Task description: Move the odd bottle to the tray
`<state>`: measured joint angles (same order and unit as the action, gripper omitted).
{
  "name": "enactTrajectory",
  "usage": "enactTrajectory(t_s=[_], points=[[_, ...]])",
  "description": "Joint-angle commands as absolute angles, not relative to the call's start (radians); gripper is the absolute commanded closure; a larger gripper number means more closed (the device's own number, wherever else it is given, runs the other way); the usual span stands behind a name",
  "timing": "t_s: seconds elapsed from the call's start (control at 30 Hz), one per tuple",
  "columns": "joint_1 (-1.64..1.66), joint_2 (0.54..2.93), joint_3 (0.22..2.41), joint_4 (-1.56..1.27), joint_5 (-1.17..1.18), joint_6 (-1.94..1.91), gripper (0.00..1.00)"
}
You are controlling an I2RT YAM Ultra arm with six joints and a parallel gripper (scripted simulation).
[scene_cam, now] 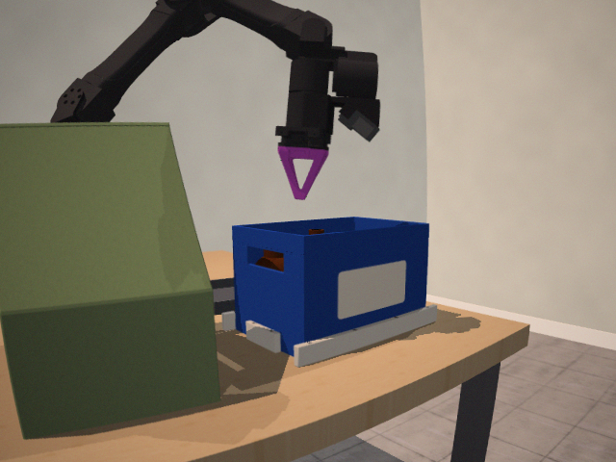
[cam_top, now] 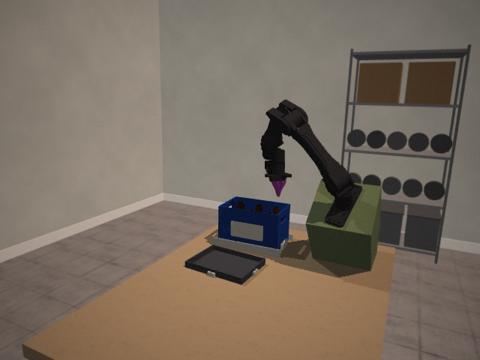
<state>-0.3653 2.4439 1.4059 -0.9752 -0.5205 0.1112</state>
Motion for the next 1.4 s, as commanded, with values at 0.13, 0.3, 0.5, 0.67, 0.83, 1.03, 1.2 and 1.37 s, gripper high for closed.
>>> enactTrajectory(t_s=[0.13,0.3,0.5,0.67,0.83,1.03,1.2,1.37], points=[[-0.39,2.395,1.374,-0.89,-0.526,0.074,1.0],[-0.39,2.395,1.373,-0.888,-0.527,0.074,1.0],[-0.39,2.395,1.373,-0.887,-0.527,0.074,1.0],[-0.39,2.392,1.412,-0.886,-0.522,0.075,0.39],[-0.39,2.392,1.412,-0.888,-0.522,0.075,0.39],[-0.39,2.392,1.412,-0.888,-0.522,0.075,0.39],[-0.39,2.392,1.412,-0.888,-0.522,0.075,0.39],[-0.39,2.392,1.412,-0.888,-0.522,0.075,0.39]])
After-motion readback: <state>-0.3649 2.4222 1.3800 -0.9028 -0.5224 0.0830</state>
